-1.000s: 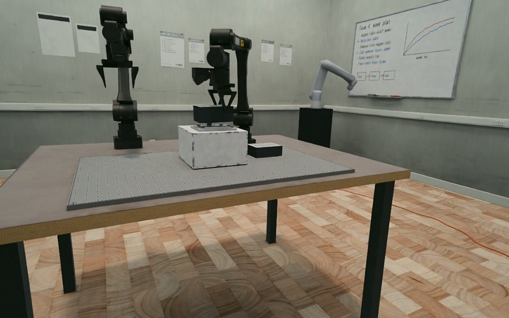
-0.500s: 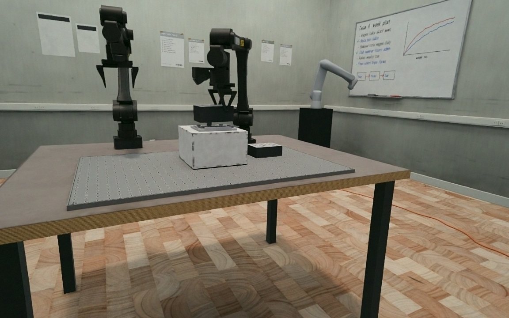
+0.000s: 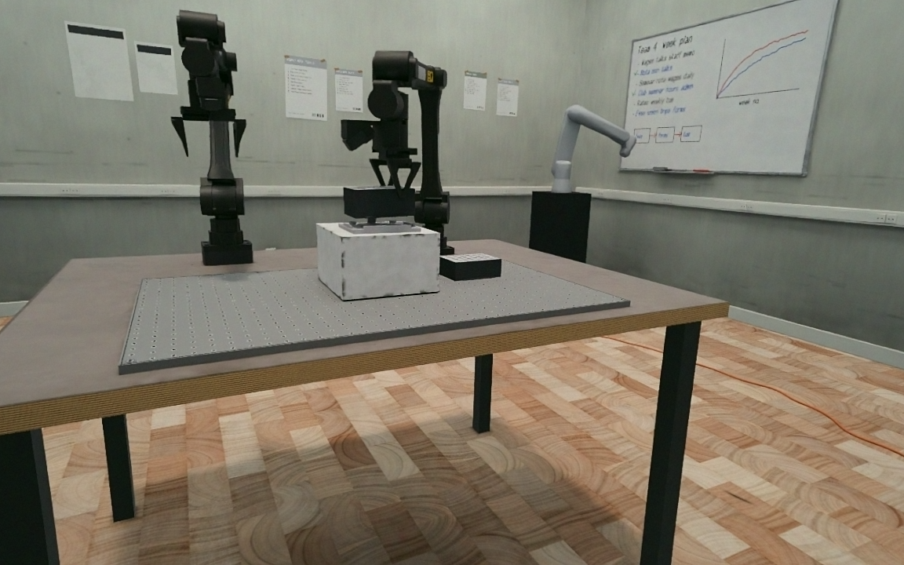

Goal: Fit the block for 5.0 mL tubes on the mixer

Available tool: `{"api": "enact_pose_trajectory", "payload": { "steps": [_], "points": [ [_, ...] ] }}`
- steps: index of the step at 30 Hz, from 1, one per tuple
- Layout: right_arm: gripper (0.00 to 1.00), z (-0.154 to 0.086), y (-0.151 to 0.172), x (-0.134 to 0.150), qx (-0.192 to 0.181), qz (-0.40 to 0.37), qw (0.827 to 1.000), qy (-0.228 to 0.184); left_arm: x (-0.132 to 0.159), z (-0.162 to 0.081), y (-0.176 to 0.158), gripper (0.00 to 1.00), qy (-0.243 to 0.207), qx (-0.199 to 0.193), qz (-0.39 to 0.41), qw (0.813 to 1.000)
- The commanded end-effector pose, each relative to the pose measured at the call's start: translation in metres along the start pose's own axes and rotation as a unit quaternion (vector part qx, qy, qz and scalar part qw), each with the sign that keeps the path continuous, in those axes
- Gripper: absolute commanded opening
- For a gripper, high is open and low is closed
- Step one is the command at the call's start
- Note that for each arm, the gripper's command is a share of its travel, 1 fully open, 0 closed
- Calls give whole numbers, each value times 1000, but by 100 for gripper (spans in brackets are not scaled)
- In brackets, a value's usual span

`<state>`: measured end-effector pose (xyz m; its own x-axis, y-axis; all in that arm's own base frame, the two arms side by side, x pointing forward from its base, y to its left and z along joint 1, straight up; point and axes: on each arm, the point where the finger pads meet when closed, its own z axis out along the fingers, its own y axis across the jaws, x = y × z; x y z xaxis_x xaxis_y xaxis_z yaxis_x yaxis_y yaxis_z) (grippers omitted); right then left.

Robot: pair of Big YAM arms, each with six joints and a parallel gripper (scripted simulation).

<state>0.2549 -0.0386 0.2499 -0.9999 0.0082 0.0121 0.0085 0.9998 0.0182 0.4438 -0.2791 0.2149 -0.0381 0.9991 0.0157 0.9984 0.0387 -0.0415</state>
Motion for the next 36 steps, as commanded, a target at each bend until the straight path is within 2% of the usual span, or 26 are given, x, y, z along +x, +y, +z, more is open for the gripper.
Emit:
{"api": "enact_pose_trajectory", "payload": {
  "steps": [1,7,23,28,36],
  "points": [
    [100,-14,2,-5,3,-2,1000,-18,-8,-56,22,0,-36,-50,-8,998],
    [100,-21,2,-9,5,-2,1000,-27,-6,-67,19,0,-42,-59,-7,997],
    [100,-25,2,-11,5,-2,999,-32,-6,-73,17,0,-45,-64,-6,997],
    [100,-20,2,-9,5,-2,1000,-26,-6,-73,18,0,-45,-64,-6,997],
    [100,-8,3,-2,3,-2,1000,-10,-9,-56,22,0,-36,-51,-6,998]
  ]
}}
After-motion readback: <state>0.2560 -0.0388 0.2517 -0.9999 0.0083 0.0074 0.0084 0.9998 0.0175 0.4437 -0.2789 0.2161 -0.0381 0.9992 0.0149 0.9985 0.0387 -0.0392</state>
